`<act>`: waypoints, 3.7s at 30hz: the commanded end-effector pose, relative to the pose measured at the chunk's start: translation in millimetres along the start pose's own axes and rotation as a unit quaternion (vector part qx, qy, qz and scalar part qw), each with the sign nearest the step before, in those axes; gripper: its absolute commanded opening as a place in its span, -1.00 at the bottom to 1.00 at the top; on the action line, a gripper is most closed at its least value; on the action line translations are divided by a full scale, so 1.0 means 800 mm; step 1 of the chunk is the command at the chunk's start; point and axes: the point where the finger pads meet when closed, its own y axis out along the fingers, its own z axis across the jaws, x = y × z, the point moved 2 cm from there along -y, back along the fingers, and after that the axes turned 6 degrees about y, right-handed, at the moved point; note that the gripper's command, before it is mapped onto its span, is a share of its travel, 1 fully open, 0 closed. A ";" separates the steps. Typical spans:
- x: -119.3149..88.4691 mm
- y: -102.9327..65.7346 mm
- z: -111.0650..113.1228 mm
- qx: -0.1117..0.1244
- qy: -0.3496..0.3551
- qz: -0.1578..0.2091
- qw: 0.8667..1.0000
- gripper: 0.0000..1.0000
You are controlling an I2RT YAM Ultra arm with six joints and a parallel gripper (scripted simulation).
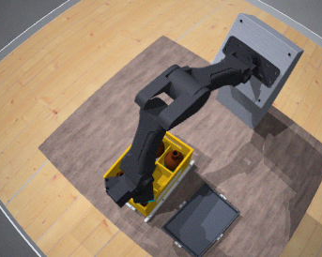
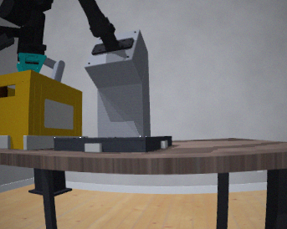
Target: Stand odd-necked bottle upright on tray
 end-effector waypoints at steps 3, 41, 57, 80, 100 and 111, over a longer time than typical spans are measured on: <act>0.028 -0.017 0.021 0.026 0.003 -0.033 0.999 0.21; 0.030 -0.014 0.024 0.029 0.003 -0.036 0.999 0.21; 0.030 -0.014 0.024 0.029 0.003 -0.036 0.999 0.21; 0.030 -0.014 0.024 0.029 0.003 -0.036 0.999 -1.00; 0.030 -0.014 0.023 0.028 0.003 -0.035 0.999 -1.00; 0.030 -0.014 0.023 0.028 0.003 -0.035 0.999 -1.00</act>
